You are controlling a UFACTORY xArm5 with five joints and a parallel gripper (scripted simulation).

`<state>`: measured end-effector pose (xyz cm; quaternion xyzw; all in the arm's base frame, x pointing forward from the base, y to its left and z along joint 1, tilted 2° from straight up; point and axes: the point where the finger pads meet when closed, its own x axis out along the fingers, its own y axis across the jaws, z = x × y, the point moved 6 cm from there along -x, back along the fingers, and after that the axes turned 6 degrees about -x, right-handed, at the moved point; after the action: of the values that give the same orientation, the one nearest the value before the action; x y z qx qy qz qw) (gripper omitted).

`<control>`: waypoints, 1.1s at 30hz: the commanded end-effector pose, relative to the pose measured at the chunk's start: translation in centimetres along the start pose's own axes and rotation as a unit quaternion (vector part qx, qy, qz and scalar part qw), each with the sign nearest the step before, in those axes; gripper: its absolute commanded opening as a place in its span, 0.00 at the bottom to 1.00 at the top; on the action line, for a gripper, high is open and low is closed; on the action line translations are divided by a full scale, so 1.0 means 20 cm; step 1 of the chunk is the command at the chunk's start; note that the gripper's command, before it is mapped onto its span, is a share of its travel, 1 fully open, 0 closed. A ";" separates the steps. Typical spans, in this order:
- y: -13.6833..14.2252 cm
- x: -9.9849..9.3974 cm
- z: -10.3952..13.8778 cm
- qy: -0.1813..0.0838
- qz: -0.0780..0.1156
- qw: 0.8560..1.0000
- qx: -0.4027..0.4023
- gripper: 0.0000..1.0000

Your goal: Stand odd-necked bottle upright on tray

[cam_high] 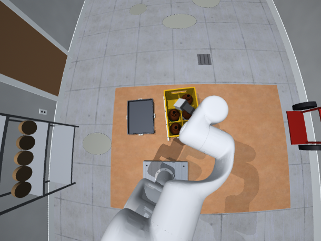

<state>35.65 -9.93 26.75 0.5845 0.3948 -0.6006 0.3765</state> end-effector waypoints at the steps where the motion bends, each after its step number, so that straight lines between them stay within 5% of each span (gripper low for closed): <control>1: 0.00 0.00 0.00 0.000 0.002 1.000 0.000 0.65; 33: 0.00 0.16 0.00 0.000 0.002 1.000 0.000 0.65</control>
<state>35.52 -9.95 23.59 0.5844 0.3949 -0.6007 0.3765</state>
